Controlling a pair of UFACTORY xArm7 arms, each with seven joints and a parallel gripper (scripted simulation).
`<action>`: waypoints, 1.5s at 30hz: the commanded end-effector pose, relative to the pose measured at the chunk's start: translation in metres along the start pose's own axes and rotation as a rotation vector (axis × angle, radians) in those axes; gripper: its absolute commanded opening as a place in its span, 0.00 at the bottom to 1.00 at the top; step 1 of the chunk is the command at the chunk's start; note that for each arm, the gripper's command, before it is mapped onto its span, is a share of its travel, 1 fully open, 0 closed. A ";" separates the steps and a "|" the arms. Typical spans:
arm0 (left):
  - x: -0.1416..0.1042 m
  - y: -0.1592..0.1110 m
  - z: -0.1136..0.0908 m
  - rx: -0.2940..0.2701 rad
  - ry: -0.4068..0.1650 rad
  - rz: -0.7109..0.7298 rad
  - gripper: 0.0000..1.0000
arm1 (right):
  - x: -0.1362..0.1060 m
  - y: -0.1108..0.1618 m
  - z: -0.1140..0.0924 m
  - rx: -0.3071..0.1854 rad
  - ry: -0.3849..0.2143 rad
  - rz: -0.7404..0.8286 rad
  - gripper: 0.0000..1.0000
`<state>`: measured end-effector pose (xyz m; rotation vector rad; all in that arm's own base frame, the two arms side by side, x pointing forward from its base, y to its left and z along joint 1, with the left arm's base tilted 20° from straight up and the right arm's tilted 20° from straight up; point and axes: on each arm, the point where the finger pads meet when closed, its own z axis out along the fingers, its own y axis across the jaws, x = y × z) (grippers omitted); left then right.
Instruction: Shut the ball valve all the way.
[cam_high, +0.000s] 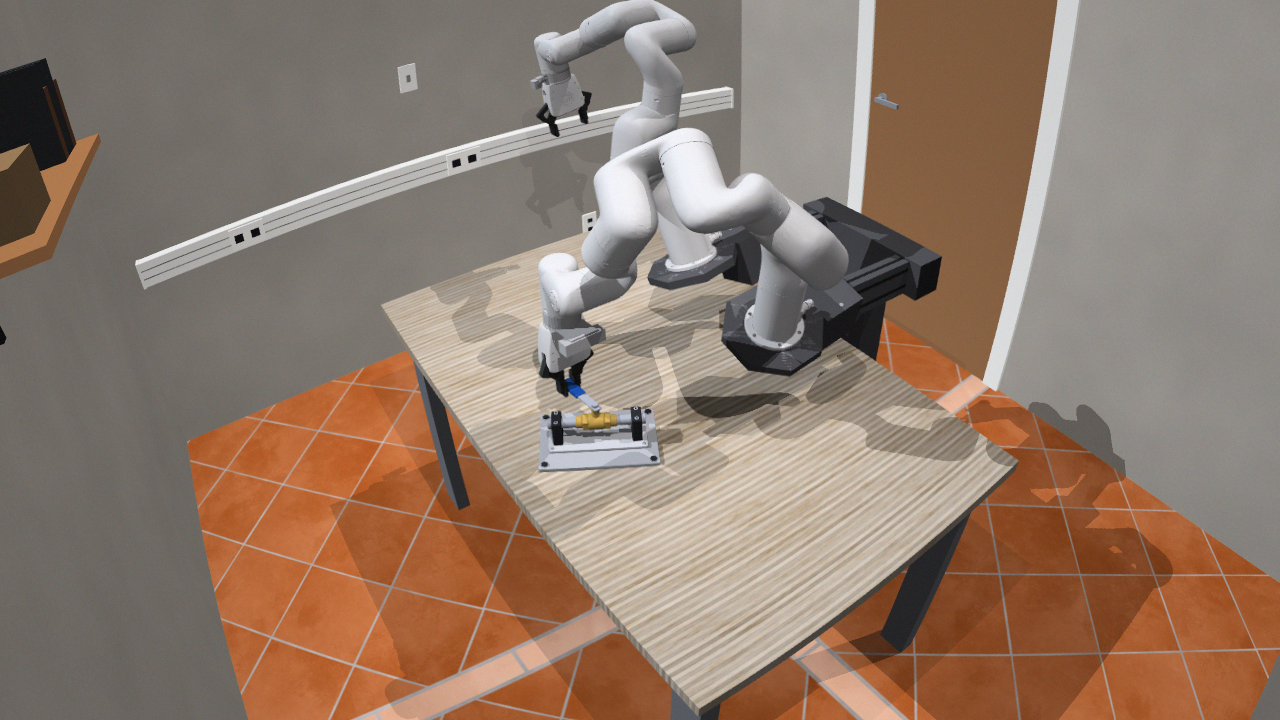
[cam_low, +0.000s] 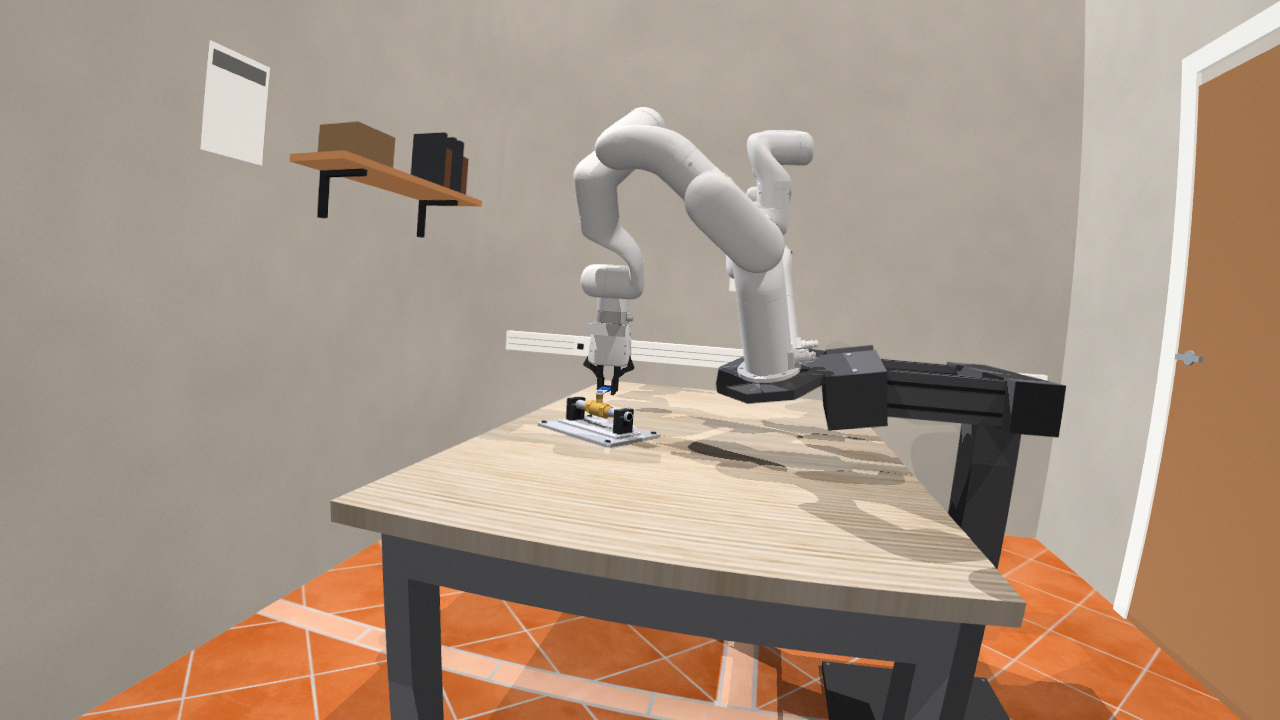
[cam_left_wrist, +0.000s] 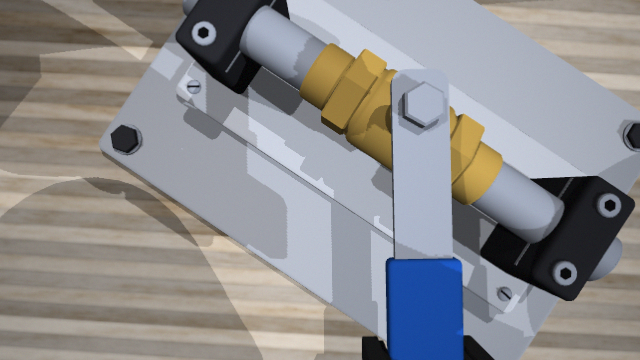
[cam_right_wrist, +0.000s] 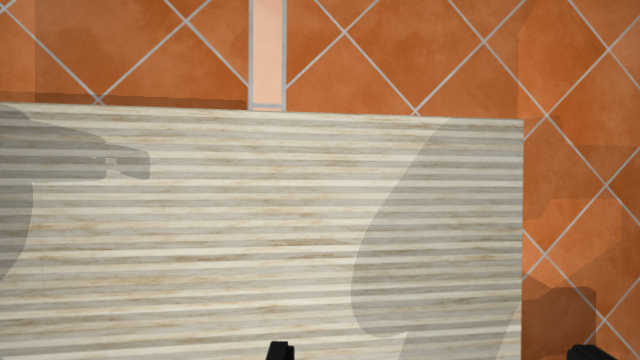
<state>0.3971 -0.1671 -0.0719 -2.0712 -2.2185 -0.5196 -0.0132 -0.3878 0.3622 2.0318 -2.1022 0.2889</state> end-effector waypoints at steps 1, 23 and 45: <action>-0.001 -0.002 -0.001 -0.001 -0.003 0.024 0.00 | 0.001 0.000 -0.001 0.000 0.004 0.001 1.00; 0.000 -0.015 -0.001 -0.001 -0.003 0.166 0.00 | 0.001 0.000 -0.001 0.000 0.004 0.001 1.00; 0.002 -0.026 -0.001 -0.001 -0.003 0.286 0.00 | 0.001 0.000 -0.001 0.000 0.004 0.001 1.00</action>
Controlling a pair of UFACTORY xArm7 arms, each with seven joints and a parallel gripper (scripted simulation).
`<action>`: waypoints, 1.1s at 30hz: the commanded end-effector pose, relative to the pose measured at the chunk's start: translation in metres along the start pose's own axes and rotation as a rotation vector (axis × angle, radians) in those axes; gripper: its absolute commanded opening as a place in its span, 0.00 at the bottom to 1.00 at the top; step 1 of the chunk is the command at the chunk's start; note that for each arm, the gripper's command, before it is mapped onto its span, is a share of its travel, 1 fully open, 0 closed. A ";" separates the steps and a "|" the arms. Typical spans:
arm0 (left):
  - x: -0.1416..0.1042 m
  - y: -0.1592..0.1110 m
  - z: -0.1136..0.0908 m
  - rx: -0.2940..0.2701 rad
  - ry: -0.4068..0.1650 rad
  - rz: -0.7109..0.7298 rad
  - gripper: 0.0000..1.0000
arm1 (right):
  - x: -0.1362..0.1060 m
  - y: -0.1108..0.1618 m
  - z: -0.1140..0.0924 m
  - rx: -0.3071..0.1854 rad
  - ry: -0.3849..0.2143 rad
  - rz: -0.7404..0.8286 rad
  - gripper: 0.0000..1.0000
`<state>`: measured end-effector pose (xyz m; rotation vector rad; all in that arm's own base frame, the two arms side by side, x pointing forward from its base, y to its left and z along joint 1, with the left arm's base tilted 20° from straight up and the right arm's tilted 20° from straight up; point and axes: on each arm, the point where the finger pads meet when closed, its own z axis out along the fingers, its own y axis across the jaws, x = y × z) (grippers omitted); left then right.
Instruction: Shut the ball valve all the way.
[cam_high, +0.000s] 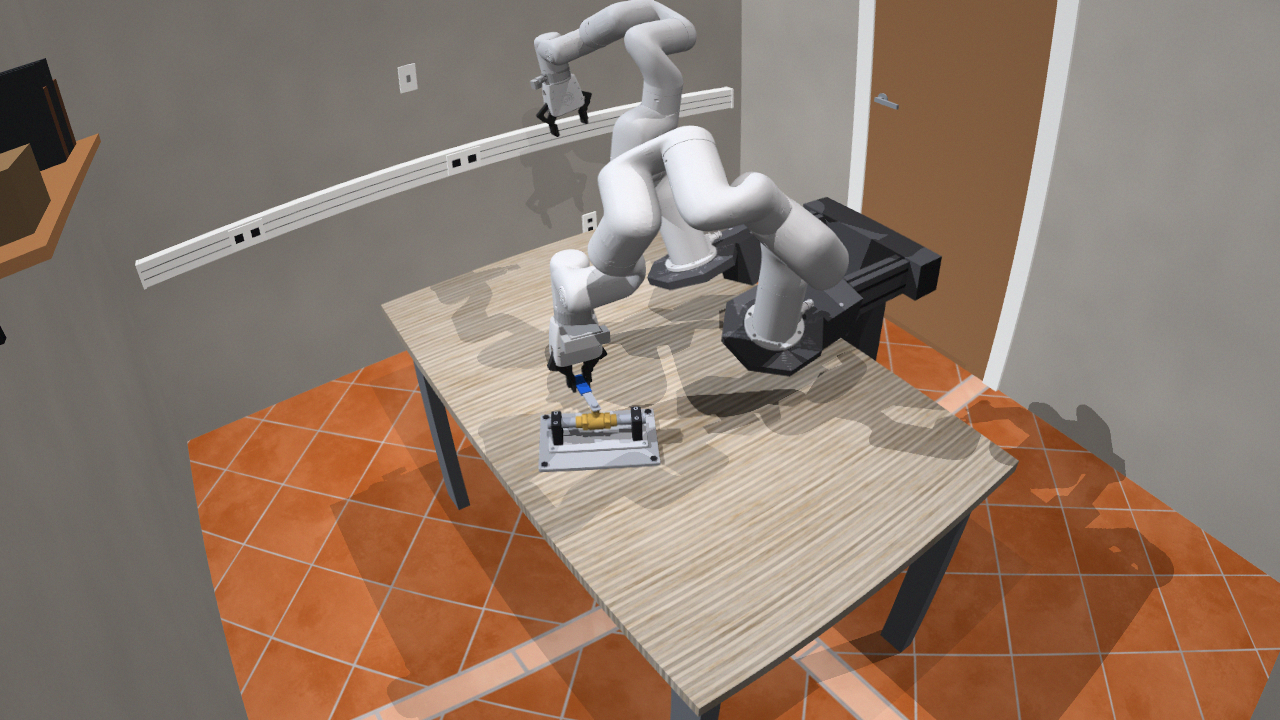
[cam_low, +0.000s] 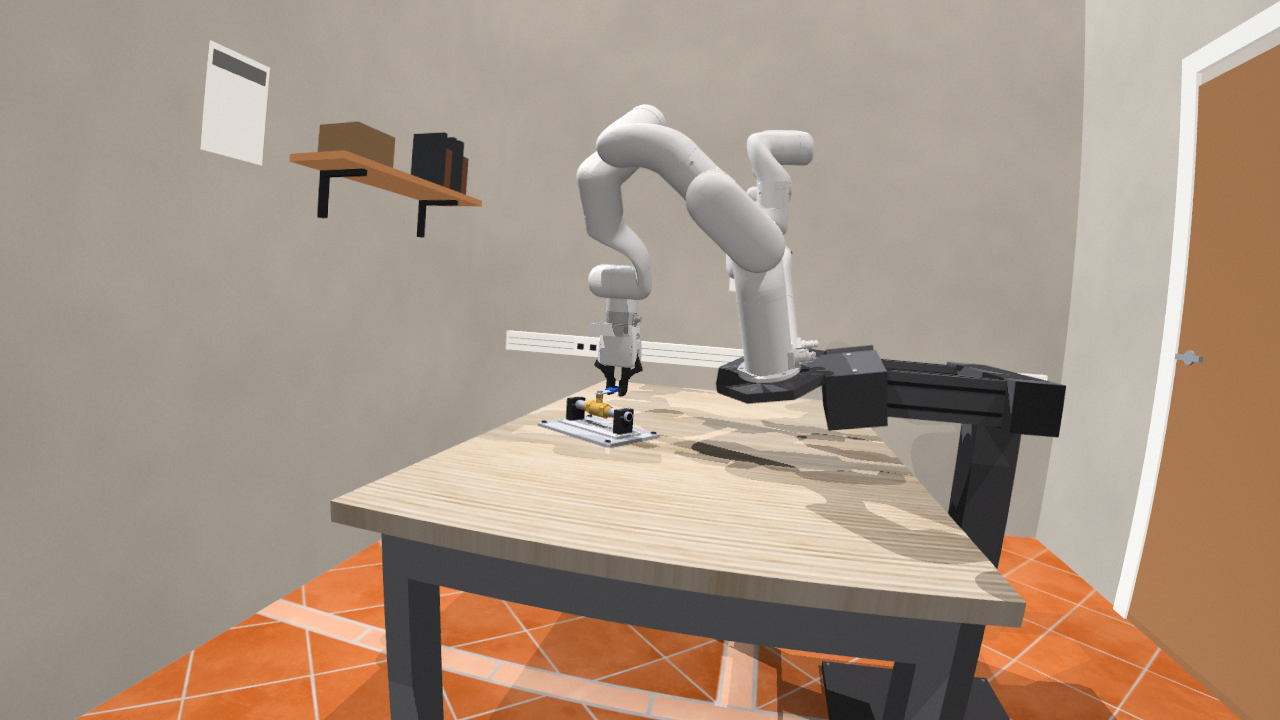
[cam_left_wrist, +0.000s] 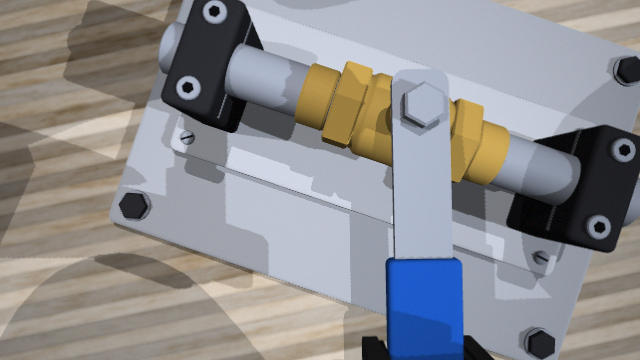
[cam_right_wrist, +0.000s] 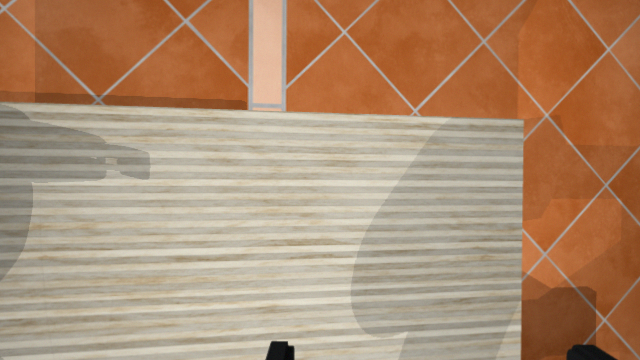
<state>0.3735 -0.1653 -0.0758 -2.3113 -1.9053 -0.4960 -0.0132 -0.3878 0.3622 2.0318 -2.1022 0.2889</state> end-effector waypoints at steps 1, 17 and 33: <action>-0.001 -0.002 -0.001 -0.002 -0.002 0.030 0.00 | 0.001 0.000 -0.001 0.000 0.004 0.001 1.00; 0.000 -0.011 -0.001 -0.002 -0.002 0.129 0.00 | 0.001 0.000 -0.001 0.000 0.004 0.001 1.00; 0.001 -0.020 -0.001 -0.002 -0.002 0.228 0.00 | 0.001 0.000 -0.001 0.000 0.004 0.001 1.00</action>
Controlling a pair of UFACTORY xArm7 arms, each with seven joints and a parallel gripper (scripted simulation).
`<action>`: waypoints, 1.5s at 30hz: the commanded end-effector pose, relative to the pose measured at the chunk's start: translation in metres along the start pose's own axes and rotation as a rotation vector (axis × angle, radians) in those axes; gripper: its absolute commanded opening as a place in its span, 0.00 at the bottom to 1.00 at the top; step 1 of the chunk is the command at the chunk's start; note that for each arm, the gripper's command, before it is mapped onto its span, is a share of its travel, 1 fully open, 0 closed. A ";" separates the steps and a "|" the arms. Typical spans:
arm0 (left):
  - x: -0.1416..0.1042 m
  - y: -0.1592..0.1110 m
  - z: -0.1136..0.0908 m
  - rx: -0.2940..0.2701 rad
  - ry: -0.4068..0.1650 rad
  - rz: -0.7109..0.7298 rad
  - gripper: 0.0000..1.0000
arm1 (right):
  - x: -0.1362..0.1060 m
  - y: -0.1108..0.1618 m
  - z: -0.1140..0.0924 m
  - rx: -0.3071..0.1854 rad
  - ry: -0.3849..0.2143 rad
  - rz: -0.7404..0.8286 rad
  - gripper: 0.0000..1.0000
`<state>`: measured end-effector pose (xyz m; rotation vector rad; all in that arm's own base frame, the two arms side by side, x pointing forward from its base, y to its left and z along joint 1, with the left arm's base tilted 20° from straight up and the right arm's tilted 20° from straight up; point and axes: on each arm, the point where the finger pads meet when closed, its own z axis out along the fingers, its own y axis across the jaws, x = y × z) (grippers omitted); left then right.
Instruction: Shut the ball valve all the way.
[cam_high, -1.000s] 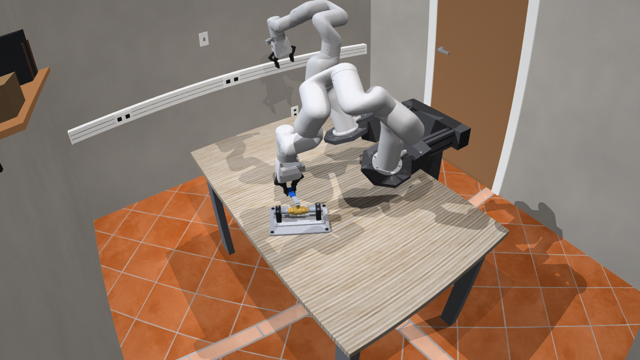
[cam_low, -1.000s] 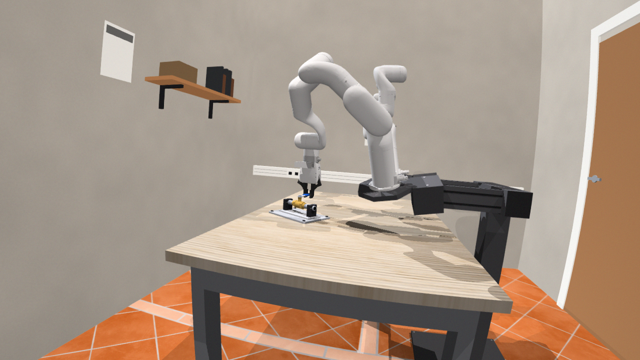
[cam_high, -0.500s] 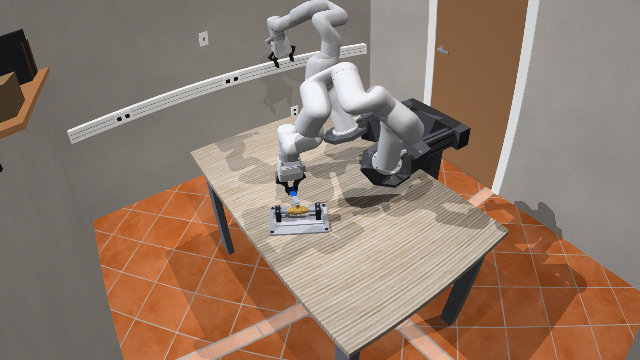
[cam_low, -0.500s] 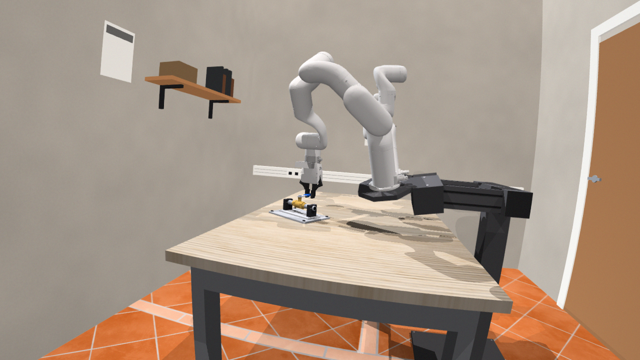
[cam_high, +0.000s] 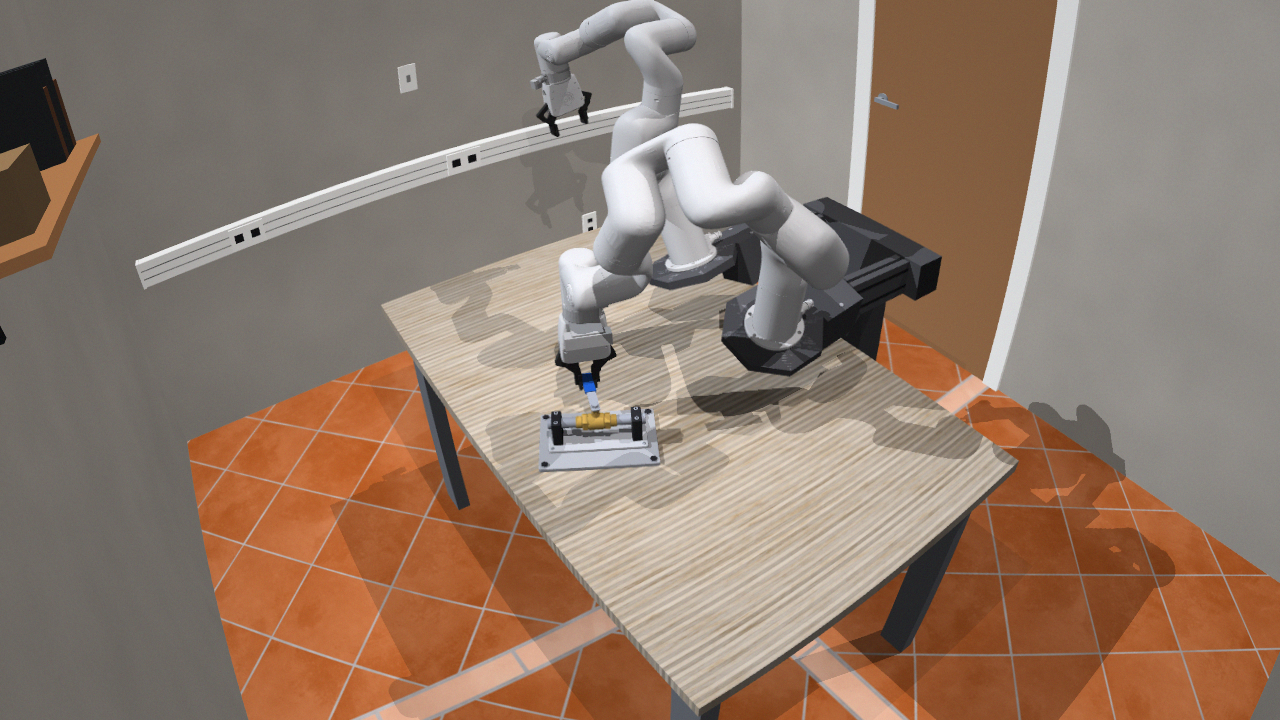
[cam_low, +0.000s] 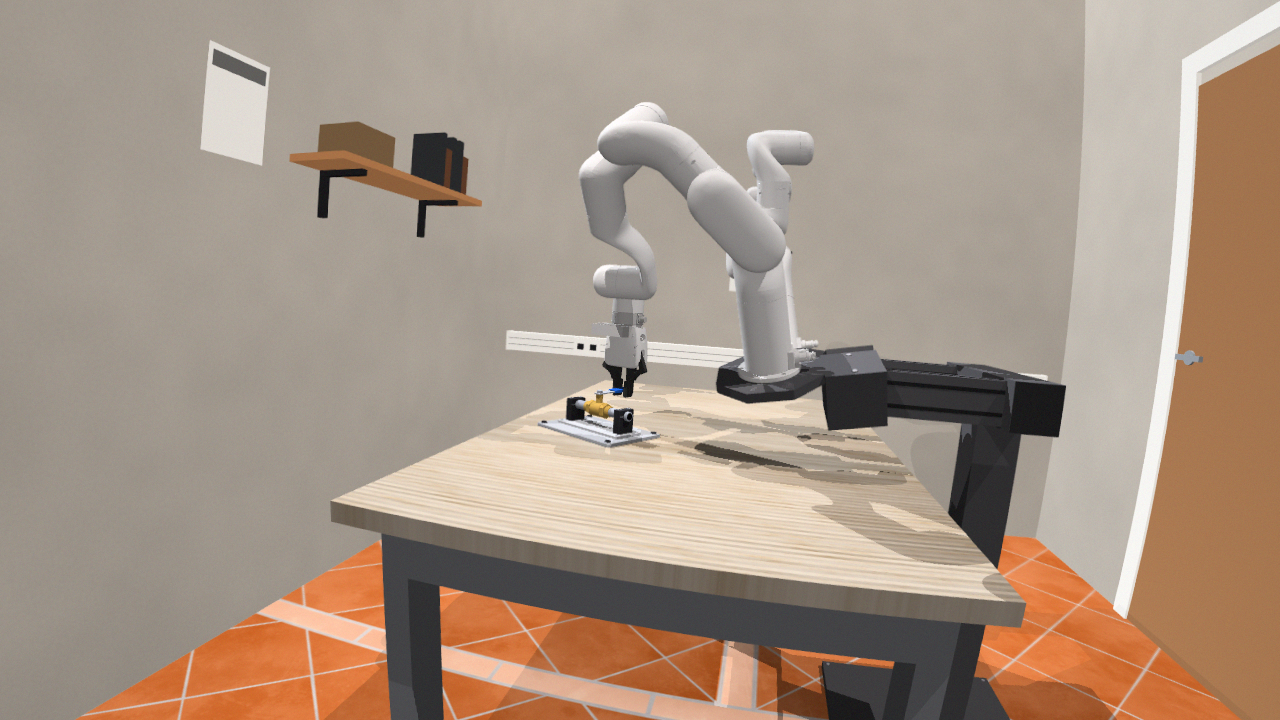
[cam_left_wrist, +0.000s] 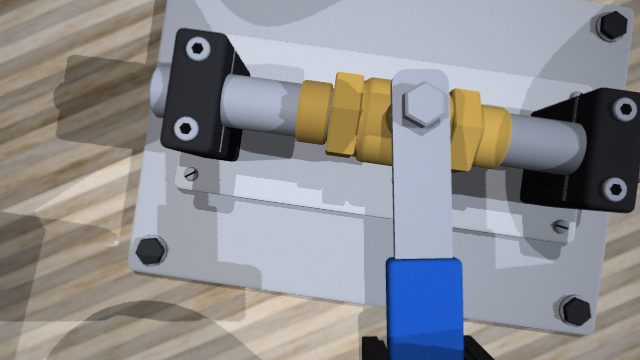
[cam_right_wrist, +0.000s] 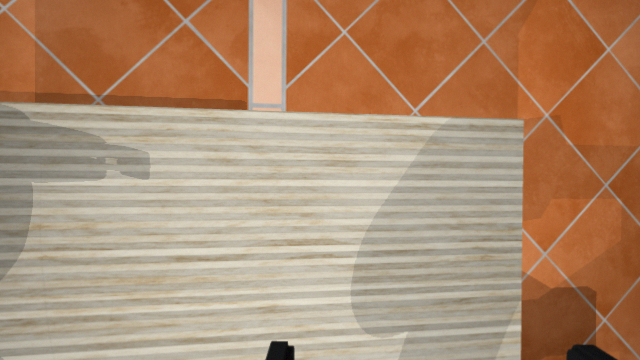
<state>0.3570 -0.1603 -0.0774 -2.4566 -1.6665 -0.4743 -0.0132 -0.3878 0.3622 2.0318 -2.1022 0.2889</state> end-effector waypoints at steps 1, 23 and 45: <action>-0.001 -0.004 -0.001 -0.002 -0.001 0.046 0.00 | 0.001 0.000 -0.001 0.000 0.004 0.001 1.00; 0.000 -0.012 -0.001 -0.002 -0.001 0.134 0.00 | 0.001 0.000 -0.001 0.000 0.004 0.001 1.00; 0.000 -0.015 -0.001 -0.002 -0.001 0.166 0.00 | 0.001 0.000 -0.001 0.000 0.004 0.001 1.00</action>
